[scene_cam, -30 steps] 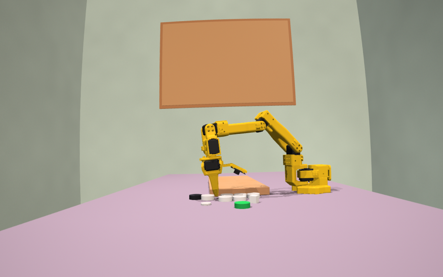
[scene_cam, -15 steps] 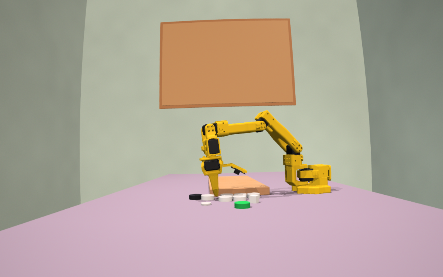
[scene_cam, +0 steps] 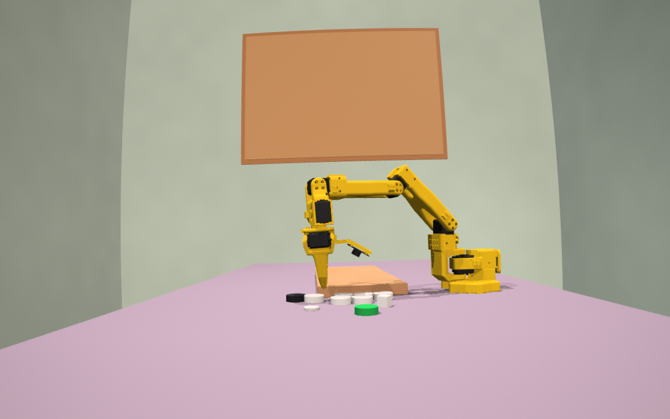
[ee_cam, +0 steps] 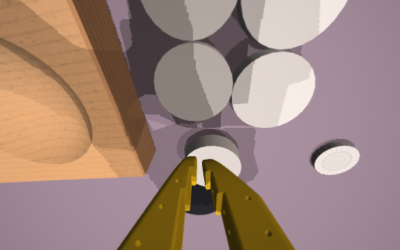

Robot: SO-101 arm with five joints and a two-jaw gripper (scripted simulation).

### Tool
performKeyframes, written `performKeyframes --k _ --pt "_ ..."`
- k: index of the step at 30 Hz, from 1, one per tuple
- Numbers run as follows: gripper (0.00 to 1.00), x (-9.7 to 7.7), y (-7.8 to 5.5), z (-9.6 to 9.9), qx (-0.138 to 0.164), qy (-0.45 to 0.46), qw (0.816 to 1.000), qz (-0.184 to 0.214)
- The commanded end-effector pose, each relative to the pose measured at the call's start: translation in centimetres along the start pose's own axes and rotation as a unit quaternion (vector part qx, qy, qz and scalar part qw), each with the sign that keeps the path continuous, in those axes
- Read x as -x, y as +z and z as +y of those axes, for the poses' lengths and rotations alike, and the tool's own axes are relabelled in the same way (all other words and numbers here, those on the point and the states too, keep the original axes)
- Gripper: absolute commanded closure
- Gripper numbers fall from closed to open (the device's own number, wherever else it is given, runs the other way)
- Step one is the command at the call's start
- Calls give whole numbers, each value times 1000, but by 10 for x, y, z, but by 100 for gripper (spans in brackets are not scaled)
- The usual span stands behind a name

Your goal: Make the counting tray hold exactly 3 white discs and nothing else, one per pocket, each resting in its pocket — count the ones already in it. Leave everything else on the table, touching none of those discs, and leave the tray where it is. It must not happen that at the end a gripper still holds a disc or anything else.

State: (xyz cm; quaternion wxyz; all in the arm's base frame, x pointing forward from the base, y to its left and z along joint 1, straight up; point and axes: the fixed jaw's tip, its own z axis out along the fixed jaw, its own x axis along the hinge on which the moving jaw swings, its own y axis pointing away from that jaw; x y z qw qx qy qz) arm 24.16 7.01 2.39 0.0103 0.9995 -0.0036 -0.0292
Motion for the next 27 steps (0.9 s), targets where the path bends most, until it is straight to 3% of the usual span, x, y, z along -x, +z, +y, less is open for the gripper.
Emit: performKeyframes --k 1,10,27 --pt "100 -11 -24 -5 -19 1 998 55" --pt "100 -18 -35 -9 -30 1 996 86" --pt "100 -12 -35 -9 -27 -3 997 76"
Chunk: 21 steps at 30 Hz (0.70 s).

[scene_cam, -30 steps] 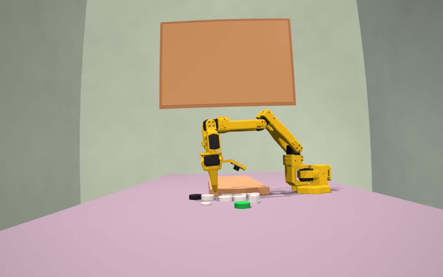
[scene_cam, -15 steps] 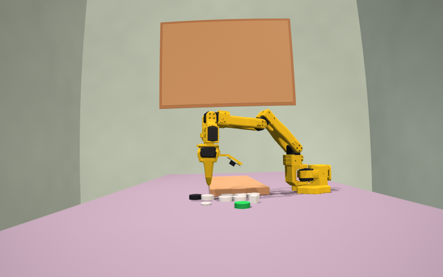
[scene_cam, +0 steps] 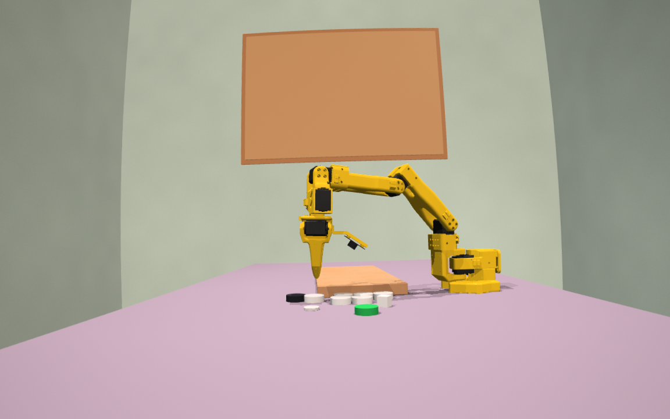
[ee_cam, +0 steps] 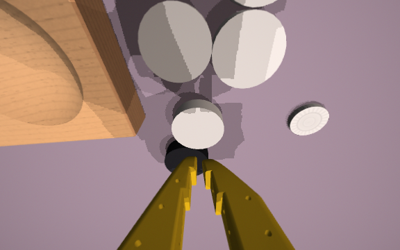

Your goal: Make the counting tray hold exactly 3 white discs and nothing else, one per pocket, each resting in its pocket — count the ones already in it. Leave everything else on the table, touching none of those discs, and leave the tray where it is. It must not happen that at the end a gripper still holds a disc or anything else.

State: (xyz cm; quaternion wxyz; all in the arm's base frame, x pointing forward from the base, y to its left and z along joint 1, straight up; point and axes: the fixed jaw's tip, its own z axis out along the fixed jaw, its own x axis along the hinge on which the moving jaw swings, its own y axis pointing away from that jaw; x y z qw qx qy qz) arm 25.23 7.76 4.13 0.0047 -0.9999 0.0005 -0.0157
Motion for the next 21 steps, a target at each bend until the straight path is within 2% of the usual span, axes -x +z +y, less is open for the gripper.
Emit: performKeyframes --k 1,13,20,21 --pt "100 -4 -17 -3 -12 0 999 32" --pt "98 -4 -17 -3 -12 0 999 32" --pt "79 -4 -17 -3 -12 0 999 32" --pt "79 -4 -17 -3 -12 0 999 32"
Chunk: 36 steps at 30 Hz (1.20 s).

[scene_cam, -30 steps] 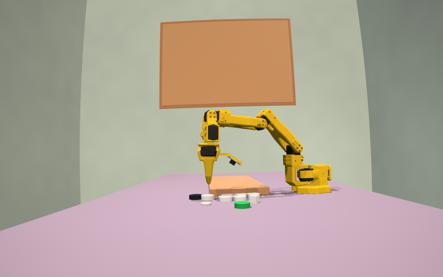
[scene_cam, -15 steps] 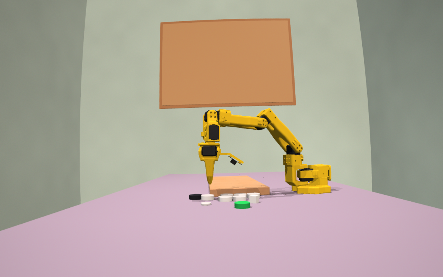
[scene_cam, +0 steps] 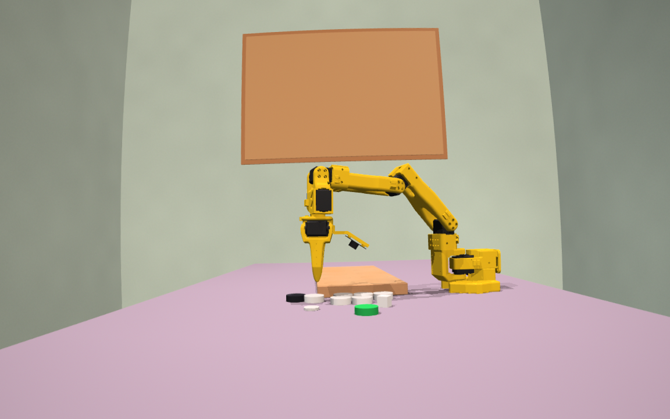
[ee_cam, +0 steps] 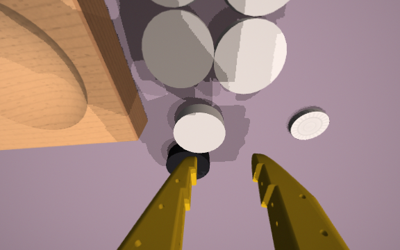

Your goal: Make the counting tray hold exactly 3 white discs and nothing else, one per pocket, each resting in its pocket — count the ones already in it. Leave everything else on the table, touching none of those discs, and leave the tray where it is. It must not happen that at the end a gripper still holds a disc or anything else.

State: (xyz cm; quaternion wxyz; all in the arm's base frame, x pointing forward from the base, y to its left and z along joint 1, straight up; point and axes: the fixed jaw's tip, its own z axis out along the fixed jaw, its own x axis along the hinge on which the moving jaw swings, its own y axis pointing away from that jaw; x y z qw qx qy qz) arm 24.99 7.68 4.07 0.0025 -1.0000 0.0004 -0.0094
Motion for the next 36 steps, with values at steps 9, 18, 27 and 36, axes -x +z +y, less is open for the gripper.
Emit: performKeyframes --k 9,18,27,36 --pt "73 -6 -17 -3 -14 3 999 38" --pt "73 -4 -19 0 -16 82 996 37" --pt "73 -1 -22 8 -22 286 957 33" --pt "73 1 -24 11 -25 375 926 31"
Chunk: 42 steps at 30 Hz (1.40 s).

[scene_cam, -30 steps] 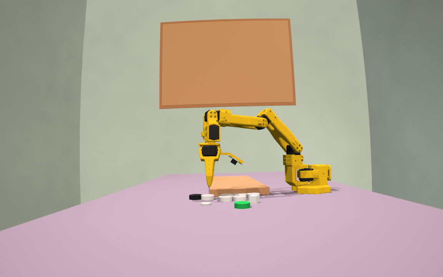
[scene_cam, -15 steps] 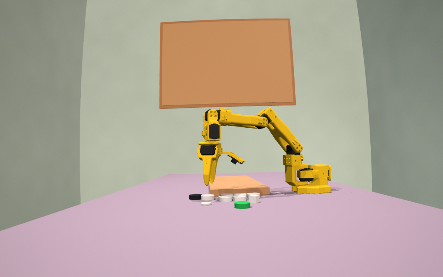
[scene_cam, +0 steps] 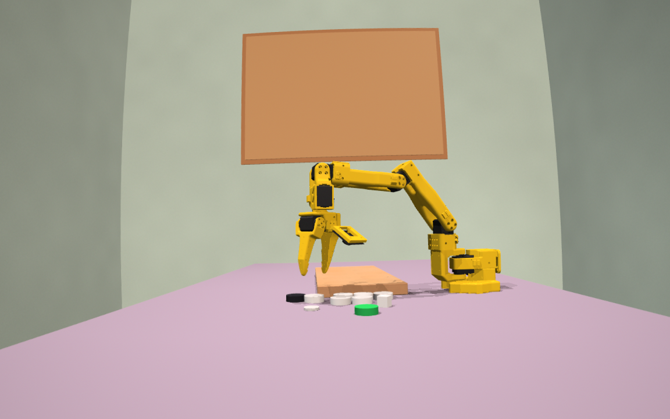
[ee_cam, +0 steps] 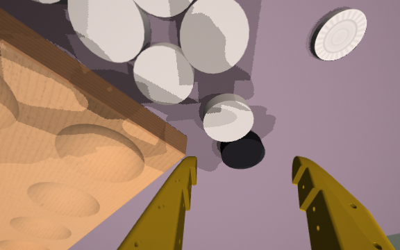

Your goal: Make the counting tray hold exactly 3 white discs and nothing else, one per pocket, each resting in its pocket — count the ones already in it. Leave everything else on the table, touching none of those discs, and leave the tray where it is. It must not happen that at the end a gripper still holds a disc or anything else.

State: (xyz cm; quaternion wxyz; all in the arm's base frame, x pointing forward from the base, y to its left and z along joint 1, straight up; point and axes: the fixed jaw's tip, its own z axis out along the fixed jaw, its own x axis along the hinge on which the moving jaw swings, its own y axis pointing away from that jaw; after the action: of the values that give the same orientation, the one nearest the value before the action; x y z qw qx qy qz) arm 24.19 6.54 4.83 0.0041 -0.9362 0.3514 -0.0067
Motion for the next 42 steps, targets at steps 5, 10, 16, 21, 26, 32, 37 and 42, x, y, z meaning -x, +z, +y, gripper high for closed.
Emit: performKeyframes --k 5,10,16,21,26,32,37,42 --pt "73 -5 -17 -4 -36 34 999 21" --pt "73 -5 -17 -4 -36 34 999 21" --pt "73 -5 -17 -4 -36 34 999 21" --pt "73 -7 -16 -3 -35 39 998 21" --pt "73 -7 -16 -3 -35 39 998 21" --pt "73 -7 -16 -4 -35 39 998 21" --pt "73 -7 -16 -4 -35 39 998 21" --pt "73 -7 -15 -4 -35 38 998 21"
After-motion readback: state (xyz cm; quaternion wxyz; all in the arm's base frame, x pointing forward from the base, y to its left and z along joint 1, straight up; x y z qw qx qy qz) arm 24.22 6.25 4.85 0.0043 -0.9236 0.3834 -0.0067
